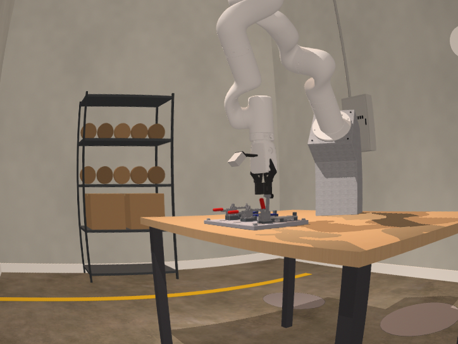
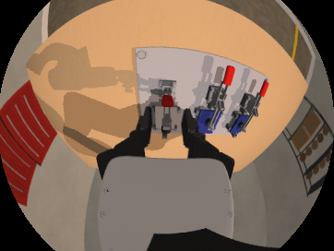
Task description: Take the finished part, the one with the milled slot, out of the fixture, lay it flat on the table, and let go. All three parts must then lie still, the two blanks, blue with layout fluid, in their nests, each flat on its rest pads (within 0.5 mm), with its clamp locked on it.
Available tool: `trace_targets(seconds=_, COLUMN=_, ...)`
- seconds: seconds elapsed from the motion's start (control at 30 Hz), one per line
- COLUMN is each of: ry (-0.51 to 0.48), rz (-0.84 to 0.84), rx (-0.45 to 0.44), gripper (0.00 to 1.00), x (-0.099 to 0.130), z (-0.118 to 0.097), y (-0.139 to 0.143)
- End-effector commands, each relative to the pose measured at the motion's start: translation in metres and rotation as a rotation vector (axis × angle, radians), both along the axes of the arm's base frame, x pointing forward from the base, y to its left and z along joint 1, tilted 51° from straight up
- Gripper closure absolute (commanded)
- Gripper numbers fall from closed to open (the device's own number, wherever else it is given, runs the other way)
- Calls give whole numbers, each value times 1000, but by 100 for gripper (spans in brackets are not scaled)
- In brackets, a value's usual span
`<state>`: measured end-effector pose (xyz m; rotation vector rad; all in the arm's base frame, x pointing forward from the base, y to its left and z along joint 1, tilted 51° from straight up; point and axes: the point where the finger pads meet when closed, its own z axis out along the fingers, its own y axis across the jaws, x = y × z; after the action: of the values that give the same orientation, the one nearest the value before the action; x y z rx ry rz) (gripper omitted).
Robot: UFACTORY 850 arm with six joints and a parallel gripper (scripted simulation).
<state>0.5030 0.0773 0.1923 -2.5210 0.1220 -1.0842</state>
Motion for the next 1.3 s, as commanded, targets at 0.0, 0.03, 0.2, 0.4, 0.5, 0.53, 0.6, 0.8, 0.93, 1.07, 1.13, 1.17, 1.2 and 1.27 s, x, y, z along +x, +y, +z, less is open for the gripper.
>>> trace_targets(seconds=0.0, ry=0, rz=0, rx=0, gripper=53, x=0, z=0, y=0)
trace_targets(seconds=0.03, ry=0, rz=0, rx=0, gripper=53, x=0, z=0, y=0)
trace_targets(seconds=0.2, ry=0, rz=0, rx=0, gripper=53, x=0, z=0, y=0)
trace_targets(seconds=0.4, ry=0, rz=0, rx=0, gripper=0, x=0, z=0, y=0)
trace_targets(seconds=0.5, ry=0, rz=0, rx=0, gripper=0, x=0, z=0, y=0)
trace_targets(seconds=0.53, ry=0, rz=0, rx=0, gripper=0, x=0, z=0, y=0)
trace_targets(seconds=0.6, ry=0, rz=0, rx=0, gripper=0, x=0, z=0, y=0)
trace_targets(seconds=0.8, ry=0, rz=0, rx=0, gripper=0, x=1, z=-1, y=0)
trace_targets(seconds=0.93, ry=0, rz=0, rx=0, gripper=0, x=1, z=-1, y=0)
trace_targets(seconds=1.07, ry=0, rz=0, rx=0, gripper=0, x=1, z=-1, y=0)
trace_targets(seconds=1.13, ry=0, rz=0, rx=0, gripper=0, x=1, z=-1, y=0)
trace_targets(seconds=1.17, ry=0, rz=0, rx=0, gripper=0, x=1, z=-1, y=0)
trace_targets(seconds=1.2, ry=0, rz=0, rx=0, gripper=0, x=1, z=-1, y=1)
trace_targets(seconds=1.27, ry=0, rz=0, rx=0, gripper=0, x=1, z=-1, y=1)
